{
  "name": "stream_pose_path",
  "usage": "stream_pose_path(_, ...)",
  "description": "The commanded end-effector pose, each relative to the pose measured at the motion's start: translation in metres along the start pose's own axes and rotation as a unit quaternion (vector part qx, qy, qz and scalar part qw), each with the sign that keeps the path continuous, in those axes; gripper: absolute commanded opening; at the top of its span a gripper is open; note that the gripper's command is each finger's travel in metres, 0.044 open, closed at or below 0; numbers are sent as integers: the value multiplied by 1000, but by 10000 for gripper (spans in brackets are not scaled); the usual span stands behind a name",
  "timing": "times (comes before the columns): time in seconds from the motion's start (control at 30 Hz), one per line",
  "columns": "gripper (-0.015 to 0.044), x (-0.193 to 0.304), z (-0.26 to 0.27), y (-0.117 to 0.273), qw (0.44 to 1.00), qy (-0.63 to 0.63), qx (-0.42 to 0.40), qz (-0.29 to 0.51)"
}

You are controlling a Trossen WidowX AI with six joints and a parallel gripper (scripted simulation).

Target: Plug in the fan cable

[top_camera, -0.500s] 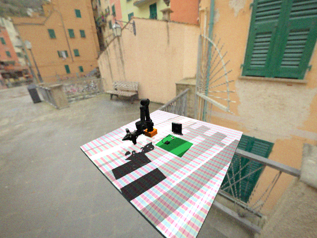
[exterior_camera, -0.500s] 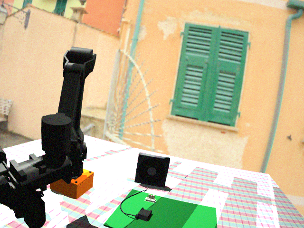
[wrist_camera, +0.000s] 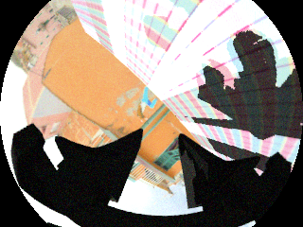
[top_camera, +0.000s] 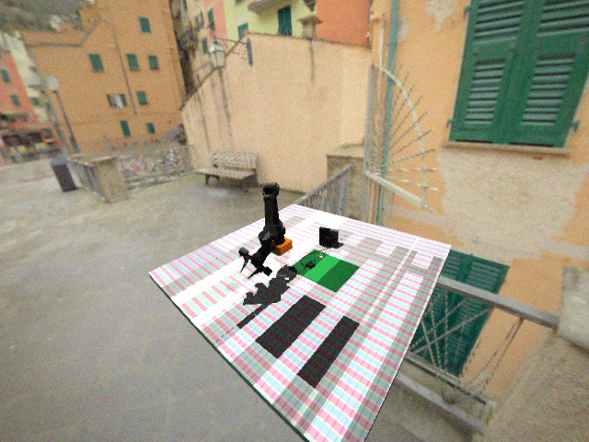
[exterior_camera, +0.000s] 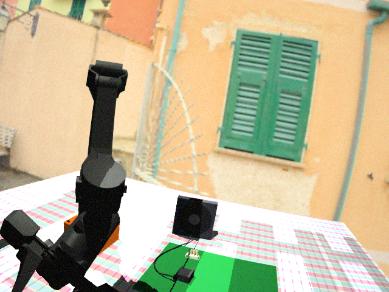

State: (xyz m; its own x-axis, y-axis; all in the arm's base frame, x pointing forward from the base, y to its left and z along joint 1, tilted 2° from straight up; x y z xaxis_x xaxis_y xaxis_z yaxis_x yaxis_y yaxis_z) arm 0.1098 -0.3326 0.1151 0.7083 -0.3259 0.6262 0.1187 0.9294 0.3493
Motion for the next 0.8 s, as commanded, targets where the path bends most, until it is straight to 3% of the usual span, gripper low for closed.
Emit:
stream_pose_path(0.0,210,26,-46,18,972,189,135,26)
stream_pose_path(0.33,210,48,-117,93,771,506,364,129)
stream_pose_path(0.77,210,42,-136,213,397,690,536,281)
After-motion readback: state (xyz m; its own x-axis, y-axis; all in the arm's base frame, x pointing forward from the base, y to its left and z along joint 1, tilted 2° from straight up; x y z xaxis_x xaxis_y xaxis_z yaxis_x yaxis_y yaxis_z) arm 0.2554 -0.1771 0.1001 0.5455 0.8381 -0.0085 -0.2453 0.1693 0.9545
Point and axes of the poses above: the point midway between the two fingers, 35 mm back from their tips, its own y axis back along the fingers, its own z axis across the jaws, x = y × z, the point moved 5 cm from there along y, back along the fingers, and after that the axes turned 11 degrees about y, right-handed, at the moved point
